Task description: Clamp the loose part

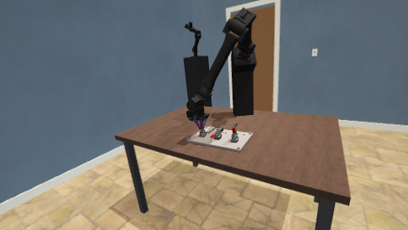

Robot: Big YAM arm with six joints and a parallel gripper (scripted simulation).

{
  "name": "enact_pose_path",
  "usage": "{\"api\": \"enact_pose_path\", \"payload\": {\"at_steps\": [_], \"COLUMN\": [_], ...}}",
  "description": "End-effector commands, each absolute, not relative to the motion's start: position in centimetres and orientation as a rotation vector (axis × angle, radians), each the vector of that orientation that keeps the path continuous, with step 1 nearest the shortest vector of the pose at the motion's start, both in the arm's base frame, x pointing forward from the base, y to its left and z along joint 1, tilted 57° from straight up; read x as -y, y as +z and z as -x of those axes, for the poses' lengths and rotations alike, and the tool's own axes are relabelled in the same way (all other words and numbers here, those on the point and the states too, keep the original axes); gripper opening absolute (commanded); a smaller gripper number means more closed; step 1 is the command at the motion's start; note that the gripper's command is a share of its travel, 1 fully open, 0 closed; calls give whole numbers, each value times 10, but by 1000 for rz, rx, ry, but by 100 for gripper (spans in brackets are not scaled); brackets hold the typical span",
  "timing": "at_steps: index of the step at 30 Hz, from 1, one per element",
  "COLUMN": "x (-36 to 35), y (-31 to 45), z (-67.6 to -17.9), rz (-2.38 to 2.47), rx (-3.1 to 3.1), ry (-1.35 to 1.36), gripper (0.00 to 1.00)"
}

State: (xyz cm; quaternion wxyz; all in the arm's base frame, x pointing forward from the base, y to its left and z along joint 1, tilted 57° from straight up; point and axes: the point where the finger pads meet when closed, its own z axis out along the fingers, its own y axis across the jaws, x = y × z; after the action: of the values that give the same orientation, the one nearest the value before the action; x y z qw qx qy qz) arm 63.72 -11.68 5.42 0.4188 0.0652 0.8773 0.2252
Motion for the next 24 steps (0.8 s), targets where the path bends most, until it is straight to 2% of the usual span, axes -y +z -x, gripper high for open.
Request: {"api": "enact_pose_path", "payload": {"at_steps": [1, 24], "x": [118, 122], "y": [67, 62], "z": [-642, -654], "rz": [-165, -177], "rx": [-2189, -2209], "ry": [561, 569], "gripper": [0, 0]}}
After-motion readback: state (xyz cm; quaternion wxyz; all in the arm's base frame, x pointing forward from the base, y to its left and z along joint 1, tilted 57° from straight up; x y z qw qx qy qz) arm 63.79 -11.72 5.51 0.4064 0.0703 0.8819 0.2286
